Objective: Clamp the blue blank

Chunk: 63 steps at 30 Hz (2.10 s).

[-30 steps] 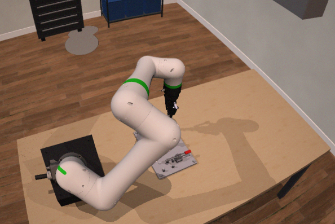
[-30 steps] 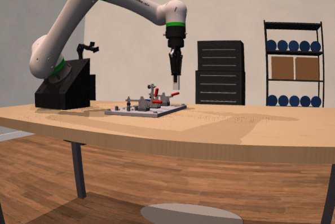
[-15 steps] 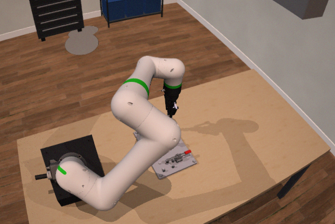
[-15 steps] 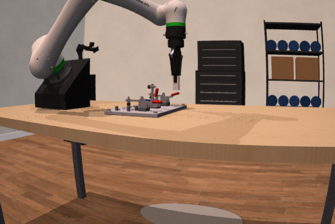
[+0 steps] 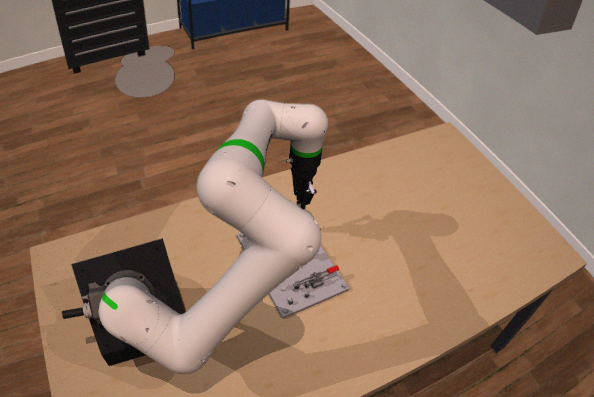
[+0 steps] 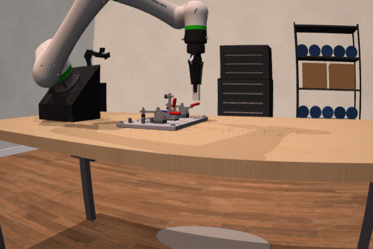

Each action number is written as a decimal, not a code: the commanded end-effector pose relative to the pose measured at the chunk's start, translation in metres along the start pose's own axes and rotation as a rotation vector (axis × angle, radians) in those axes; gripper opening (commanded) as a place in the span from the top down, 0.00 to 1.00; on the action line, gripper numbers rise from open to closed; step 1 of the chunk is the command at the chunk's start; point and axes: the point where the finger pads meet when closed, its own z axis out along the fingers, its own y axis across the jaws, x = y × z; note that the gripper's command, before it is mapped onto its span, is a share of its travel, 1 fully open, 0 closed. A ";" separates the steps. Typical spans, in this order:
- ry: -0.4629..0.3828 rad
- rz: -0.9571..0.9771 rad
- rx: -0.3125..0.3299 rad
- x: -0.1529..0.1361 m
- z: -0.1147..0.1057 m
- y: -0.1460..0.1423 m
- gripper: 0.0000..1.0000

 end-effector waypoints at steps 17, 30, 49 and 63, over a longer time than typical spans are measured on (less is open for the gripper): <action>0.000 0.000 0.000 0.000 0.002 0.000 1.00; 0.000 0.000 0.000 0.000 0.004 0.000 1.00; 0.000 0.000 0.000 0.000 0.006 0.000 1.00; 0.000 0.000 0.000 0.000 0.008 0.000 1.00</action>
